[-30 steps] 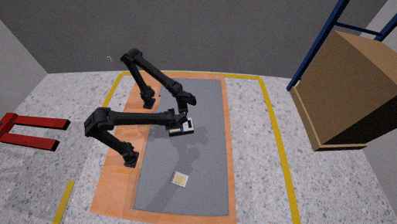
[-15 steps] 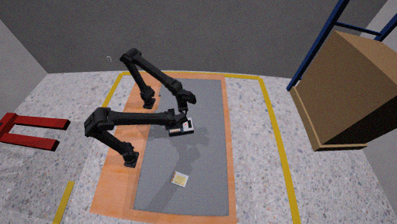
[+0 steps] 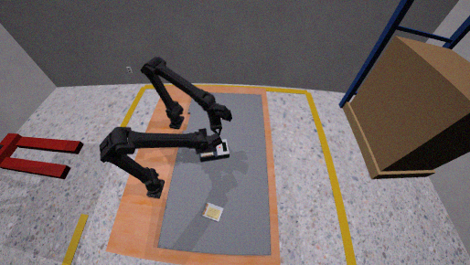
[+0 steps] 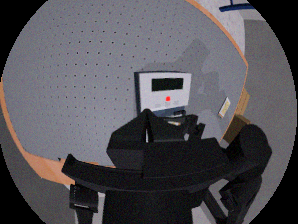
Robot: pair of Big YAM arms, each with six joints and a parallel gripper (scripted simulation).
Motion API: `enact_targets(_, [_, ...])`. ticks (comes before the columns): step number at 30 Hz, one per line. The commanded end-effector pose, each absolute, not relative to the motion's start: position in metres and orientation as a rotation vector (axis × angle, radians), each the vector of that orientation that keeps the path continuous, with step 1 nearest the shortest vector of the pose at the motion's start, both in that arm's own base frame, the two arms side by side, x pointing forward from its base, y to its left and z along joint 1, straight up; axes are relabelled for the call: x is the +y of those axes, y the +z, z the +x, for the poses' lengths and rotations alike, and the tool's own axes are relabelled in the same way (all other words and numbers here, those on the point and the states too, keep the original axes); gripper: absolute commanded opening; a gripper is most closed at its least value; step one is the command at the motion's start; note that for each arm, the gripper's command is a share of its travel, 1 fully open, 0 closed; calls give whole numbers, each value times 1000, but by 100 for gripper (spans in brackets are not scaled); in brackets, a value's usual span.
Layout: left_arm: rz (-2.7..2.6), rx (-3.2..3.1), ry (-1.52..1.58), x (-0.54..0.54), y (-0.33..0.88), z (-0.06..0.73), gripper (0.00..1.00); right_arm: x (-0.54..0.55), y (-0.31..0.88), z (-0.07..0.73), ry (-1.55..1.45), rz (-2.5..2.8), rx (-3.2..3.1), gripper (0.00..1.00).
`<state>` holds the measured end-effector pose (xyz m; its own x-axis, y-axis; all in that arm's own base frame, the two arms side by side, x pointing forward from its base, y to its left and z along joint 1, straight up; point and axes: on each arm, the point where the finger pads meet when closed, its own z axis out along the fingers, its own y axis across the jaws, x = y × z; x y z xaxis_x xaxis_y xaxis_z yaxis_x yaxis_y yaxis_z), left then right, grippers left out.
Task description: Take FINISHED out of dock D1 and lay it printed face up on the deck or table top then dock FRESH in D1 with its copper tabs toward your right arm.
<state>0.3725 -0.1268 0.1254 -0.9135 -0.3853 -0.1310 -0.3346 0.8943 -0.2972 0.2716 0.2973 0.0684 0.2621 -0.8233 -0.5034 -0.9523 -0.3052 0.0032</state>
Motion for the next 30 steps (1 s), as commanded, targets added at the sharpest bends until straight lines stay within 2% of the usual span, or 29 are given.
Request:
enact_targets(1, [-525, 2806, -440, -127, 162, 391, 0, 297, 71, 273, 594, -2239, 1636, 0])
enact_targets(30, [-525, 2806, -440, -124, 190, 388, 0, 297, 71, 273, 594, -2239, 1636, 0])
